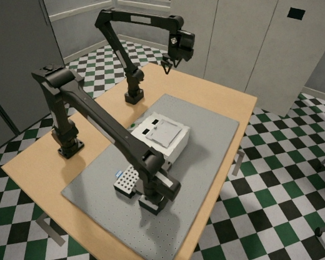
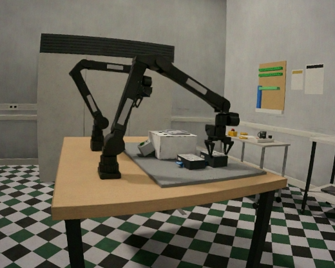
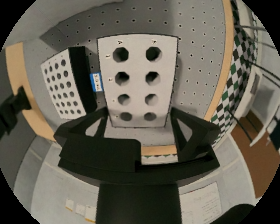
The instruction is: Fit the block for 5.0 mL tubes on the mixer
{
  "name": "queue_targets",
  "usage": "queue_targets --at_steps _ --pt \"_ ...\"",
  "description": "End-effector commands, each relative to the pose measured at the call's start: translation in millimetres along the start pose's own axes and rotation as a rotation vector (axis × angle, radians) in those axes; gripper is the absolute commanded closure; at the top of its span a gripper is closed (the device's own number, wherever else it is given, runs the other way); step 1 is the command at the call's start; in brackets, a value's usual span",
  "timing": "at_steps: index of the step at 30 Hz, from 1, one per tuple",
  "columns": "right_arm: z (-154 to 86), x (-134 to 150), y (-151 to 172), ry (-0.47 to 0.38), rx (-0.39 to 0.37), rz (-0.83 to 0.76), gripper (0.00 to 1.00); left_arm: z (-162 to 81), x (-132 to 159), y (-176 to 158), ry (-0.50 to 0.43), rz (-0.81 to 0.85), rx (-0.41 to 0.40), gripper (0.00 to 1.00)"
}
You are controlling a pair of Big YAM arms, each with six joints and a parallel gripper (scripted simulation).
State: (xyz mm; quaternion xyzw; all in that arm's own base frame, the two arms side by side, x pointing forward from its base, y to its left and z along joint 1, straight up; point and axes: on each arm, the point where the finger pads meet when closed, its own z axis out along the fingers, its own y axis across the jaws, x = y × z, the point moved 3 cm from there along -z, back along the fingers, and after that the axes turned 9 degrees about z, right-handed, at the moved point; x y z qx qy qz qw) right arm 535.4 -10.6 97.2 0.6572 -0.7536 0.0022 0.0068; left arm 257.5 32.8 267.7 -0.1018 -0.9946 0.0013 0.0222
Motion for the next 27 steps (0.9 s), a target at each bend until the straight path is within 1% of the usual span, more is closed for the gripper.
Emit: queue_targets --at_steps 1,4,8,23,25,27 --pt "14 -1 4 0.004 -0.022 -0.006 0.00 -19 -9 2 -0.045 -0.003 -0.018 0.00" --pt "18 -1 4 0.004 -0.025 -0.006 0.00 -23 -11 3 -0.056 -0.003 -0.021 0.00" --pt "19 -2 0 0.003 -0.017 -0.007 0.00 -25 -12 3 -0.059 -0.003 -0.022 0.00" --pt "32 -2 4 0.005 -0.032 -0.007 0.00 -30 -14 3 -0.070 -0.002 -0.025 0.00" --pt "30 -3 1 0.004 -0.023 -0.007 0.00 -30 -14 3 -0.071 -0.002 -0.026 0.00" --pt "22 -3 -2 0.002 -0.012 -0.007 0.00 -30 -14 3 -0.071 -0.001 -0.026 0.00"
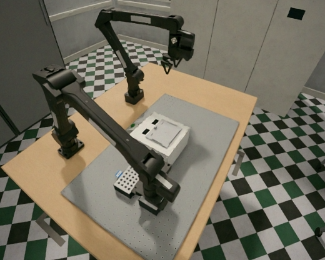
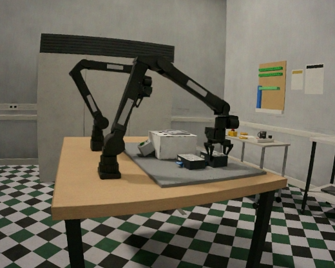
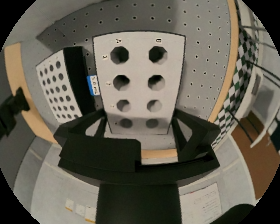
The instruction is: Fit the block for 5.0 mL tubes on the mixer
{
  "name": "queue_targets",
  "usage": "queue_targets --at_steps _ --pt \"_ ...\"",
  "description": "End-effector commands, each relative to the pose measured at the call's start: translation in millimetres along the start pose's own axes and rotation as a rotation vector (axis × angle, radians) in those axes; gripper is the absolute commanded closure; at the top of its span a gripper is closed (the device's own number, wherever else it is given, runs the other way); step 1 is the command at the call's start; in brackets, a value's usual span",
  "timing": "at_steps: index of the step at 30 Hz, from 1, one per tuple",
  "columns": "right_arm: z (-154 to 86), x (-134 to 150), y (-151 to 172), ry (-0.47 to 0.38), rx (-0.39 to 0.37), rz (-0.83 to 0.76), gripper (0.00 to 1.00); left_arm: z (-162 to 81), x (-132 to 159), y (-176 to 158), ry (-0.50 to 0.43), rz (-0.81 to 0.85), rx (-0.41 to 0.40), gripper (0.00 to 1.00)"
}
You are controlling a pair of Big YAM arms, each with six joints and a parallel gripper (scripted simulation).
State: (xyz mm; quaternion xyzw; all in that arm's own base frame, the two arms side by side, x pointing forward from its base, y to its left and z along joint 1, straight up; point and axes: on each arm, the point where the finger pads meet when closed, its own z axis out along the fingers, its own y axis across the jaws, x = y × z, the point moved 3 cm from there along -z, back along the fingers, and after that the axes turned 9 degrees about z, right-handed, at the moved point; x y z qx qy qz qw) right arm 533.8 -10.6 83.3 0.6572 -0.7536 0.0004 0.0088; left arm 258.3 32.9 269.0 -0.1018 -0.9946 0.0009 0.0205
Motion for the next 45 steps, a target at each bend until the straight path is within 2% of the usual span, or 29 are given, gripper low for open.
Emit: queue_targets --at_steps 1,8,15,28,32,33,45 --pt "5 -4 -4 0.001 -0.002 -0.007 0.00 -27 -13 3 -0.063 -0.001 -0.023 0.00" --pt "-12 -4 -8 -0.002 0.018 -0.007 0.00 -19 -9 1 -0.043 -0.001 -0.016 0.00" --pt "-33 -6 -23 -0.010 0.085 -0.007 0.00 -8 -4 -1 -0.015 0.000 -0.007 0.00" --pt "-40 -8 -28 -0.013 0.106 -0.007 0.00 1 0 -2 0.009 0.001 0.001 0.00" --pt "-32 -8 -28 -0.011 0.092 -0.007 0.00 3 1 -3 0.013 0.001 0.003 0.00" --pt "-32 -8 -28 -0.011 0.092 -0.007 1.00 3 1 -3 0.014 0.001 0.003 0.00" --pt "-32 -8 -28 -0.011 0.092 -0.007 1.00 -10 -5 -1 -0.017 0.002 -0.007 0.00"
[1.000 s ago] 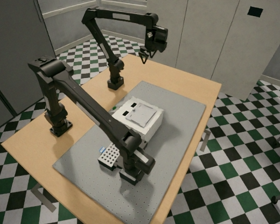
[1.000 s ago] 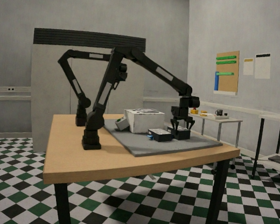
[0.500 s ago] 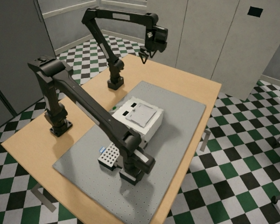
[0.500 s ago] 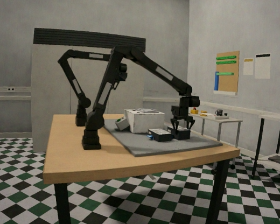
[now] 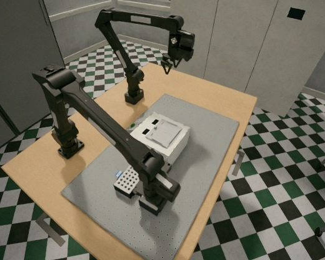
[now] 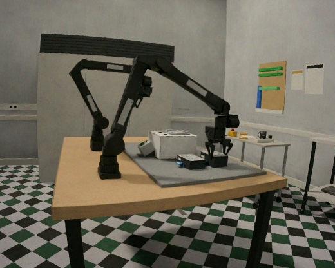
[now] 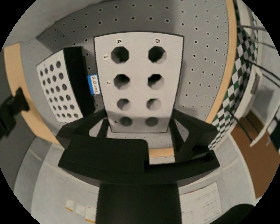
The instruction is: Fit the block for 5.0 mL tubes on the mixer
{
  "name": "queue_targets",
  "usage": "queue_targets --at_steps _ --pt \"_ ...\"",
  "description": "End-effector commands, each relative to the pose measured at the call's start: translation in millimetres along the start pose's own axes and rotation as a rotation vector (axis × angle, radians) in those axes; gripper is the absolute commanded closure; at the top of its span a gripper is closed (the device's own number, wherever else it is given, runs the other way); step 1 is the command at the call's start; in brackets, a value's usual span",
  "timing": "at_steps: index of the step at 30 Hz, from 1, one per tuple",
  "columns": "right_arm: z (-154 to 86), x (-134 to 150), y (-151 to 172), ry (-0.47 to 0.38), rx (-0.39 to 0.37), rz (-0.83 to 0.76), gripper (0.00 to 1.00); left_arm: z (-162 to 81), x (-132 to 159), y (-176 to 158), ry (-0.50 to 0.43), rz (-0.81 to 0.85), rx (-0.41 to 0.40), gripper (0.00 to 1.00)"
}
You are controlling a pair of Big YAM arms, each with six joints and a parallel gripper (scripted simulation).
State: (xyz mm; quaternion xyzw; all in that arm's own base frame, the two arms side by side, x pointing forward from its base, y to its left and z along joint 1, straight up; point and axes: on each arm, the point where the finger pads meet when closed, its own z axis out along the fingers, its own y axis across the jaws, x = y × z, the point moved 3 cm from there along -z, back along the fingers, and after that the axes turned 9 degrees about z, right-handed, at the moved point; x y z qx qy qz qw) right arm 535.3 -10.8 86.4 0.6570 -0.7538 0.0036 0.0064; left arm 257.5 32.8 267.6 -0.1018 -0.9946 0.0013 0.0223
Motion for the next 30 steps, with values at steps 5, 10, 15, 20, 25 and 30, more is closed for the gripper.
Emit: queue_targets --at_steps 5,10,15,20,25,30 --pt "-29 -8 -27 -0.012 0.084 -0.008 1.00 -19 -10 1 -0.039 0.002 -0.014 0.00" --pt "-29 -8 -27 -0.012 0.084 -0.008 1.00 -22 -11 1 -0.047 0.002 -0.016 0.00" --pt "-29 -8 -27 -0.012 0.084 -0.008 1.00 -24 -12 1 -0.051 0.003 -0.018 0.00" --pt "-29 -8 -27 -0.012 0.084 -0.008 1.00 -26 -13 1 -0.055 0.003 -0.019 0.00" --pt "-29 -8 -27 -0.012 0.084 -0.008 1.00 -28 -14 2 -0.059 0.003 -0.020 0.00" --pt "-29 -8 -27 -0.012 0.084 -0.008 1.00 -29 -14 2 -0.061 0.003 -0.021 0.00"
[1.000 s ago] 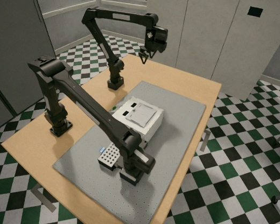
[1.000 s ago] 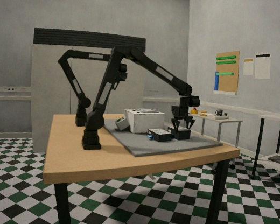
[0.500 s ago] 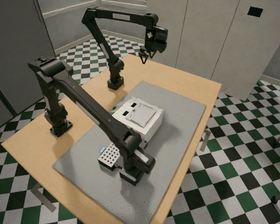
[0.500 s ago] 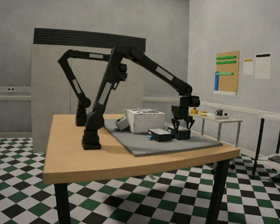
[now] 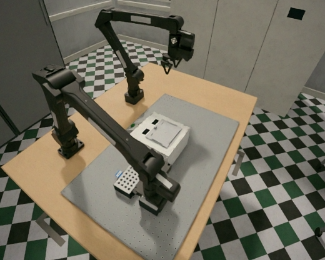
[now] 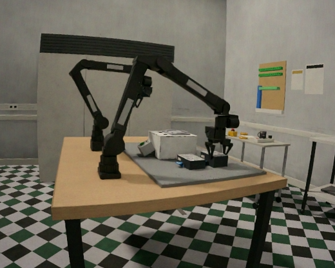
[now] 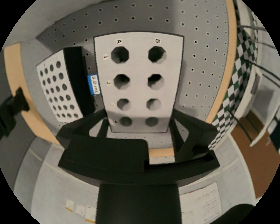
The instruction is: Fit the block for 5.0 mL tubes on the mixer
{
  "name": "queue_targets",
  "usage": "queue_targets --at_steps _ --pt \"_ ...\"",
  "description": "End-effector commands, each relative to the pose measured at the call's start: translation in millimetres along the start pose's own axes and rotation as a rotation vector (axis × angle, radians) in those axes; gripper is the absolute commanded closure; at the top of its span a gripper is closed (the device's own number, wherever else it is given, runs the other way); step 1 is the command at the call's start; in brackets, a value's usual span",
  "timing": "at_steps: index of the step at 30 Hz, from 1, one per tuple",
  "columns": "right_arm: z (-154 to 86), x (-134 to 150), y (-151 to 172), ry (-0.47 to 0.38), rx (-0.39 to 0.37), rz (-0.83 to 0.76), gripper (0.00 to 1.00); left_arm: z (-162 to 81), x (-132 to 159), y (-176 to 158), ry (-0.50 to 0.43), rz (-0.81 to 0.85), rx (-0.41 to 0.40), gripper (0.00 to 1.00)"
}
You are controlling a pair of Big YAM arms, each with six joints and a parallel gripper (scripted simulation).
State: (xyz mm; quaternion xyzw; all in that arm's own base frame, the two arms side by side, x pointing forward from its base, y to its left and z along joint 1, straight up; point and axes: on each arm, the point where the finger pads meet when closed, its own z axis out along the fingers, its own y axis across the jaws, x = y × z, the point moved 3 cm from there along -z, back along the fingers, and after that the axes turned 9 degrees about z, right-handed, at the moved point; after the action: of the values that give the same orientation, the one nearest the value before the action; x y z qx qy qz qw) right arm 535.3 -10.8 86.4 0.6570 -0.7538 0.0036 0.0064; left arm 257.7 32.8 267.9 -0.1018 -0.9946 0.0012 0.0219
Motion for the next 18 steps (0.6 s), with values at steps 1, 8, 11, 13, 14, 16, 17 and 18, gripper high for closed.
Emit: queue_targets --at_steps 1,8,11,13,14,16,17,18 --pt "-29 -8 -27 -0.012 0.084 -0.008 1.00 -29 -14 2 -0.061 0.003 -0.021 0.00" --pt "-29 -8 -27 -0.012 0.084 -0.008 1.00 -19 -10 0 -0.035 0.004 -0.012 0.00" --pt "-29 -8 -27 -0.012 0.084 -0.008 1.00 -14 -8 -1 -0.023 0.004 -0.008 0.00" --pt "-29 -8 -27 -0.012 0.084 -0.008 1.00 -13 -7 -1 -0.019 0.005 -0.007 0.00" --pt "-29 -8 -27 -0.012 0.084 -0.008 1.00 -13 -7 -1 -0.019 0.005 -0.007 0.00" --pt "-28 -8 -27 -0.018 0.066 -0.017 1.00 -10 -5 -2 -0.012 0.005 -0.004 0.00" --pt "-26 -8 -27 -0.016 0.059 -0.021 1.00 -8 -5 -2 -0.008 0.005 -0.003 0.00" --pt "-24 -8 -26 -0.015 0.053 -0.025 1.00 -6 -4 -2 -0.004 0.005 -0.001 0.00"
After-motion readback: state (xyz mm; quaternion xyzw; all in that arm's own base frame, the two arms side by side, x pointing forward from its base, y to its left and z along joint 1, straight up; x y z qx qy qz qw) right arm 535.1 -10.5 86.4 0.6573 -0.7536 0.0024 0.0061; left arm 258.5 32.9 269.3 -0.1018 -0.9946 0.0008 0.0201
